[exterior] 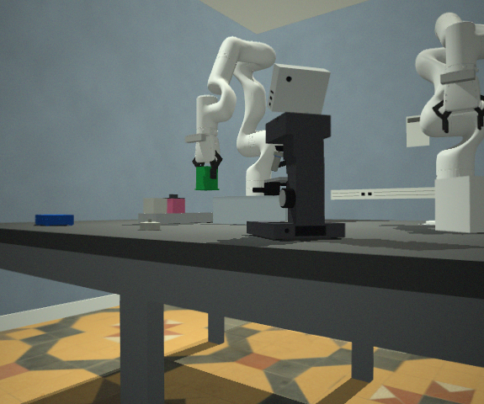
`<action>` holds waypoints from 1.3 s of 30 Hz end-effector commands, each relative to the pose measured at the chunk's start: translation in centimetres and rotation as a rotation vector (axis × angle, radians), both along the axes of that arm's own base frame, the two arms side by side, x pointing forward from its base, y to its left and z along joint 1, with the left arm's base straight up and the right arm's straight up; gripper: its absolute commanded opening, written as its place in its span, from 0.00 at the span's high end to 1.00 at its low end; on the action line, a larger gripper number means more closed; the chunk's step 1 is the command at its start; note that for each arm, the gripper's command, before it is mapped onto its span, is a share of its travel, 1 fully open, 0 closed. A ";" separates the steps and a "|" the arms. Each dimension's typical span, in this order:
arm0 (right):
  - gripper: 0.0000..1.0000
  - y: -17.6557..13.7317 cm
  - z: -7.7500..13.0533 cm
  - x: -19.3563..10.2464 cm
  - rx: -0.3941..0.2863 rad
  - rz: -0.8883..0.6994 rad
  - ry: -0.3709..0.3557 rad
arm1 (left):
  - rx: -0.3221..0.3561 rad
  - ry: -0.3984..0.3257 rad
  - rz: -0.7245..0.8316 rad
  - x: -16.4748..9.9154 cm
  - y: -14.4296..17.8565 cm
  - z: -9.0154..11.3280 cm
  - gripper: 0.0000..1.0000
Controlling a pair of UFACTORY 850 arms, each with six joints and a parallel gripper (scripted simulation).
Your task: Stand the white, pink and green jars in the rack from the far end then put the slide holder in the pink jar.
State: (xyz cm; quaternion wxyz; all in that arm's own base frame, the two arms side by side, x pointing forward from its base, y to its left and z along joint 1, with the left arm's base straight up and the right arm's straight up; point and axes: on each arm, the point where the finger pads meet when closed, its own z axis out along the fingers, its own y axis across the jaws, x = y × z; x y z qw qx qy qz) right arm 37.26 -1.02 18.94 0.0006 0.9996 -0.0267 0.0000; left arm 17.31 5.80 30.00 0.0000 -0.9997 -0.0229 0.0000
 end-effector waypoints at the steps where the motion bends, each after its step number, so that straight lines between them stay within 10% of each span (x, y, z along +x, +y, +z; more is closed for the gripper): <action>1: 1.00 -0.9 0.1 0.3 0.001 0.000 -0.002 | 0.001 -0.001 0.000 0.1 0.0 0.1 0.00; 39: 1.00 -7.3 0.1 2.0 0.001 0.000 -0.002 | 0.001 -0.001 0.000 0.1 0.0 0.1 0.00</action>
